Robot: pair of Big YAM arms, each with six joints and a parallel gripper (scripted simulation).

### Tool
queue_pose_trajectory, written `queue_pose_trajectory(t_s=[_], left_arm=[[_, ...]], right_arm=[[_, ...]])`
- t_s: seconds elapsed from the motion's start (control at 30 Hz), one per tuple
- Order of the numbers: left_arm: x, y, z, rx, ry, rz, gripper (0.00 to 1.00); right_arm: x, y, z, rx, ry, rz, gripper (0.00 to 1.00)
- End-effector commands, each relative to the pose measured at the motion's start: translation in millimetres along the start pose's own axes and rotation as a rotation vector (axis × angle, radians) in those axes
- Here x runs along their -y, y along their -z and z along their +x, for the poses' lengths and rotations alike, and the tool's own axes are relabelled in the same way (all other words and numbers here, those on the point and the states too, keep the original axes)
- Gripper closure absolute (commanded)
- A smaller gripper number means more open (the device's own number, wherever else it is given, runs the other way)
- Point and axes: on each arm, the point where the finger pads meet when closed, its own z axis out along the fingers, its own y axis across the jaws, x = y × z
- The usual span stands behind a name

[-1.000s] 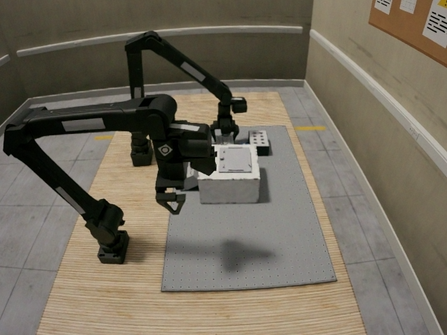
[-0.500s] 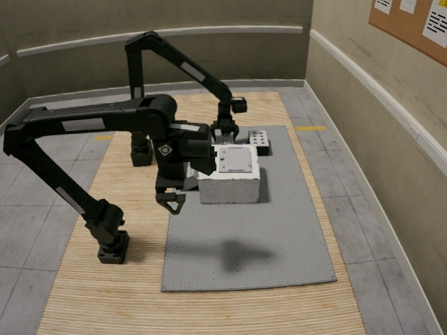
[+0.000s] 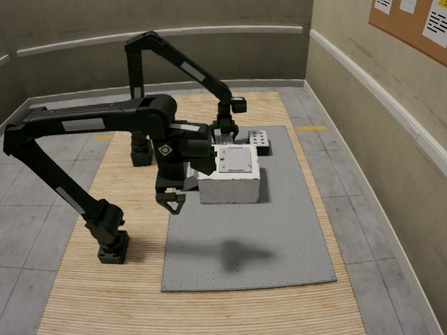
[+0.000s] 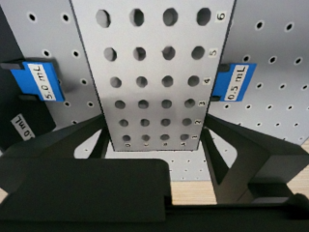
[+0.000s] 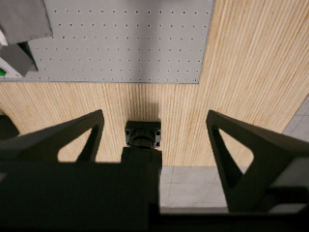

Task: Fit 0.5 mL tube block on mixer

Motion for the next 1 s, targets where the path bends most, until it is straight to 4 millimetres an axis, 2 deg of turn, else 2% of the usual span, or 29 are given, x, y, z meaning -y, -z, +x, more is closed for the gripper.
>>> queue_pose_trajectory(t_s=[0.0, 0.5, 0.97], left_arm=[[-30, 35, 8, -0.009, -0.002, -0.085, 1.00], [-39, 45, 8, -0.006, 0.020, -0.116, 1.00], [-45, 31, 8, -0.005, 0.018, -0.100, 1.00]], right_arm=[[5, 15, -7, 0.053, -0.002, 0.012, 0.00], [5, 16, -7, 0.055, -0.001, 0.012, 0.00], [5, 17, -7, 0.057, 0.000, 0.012, 0.00]])
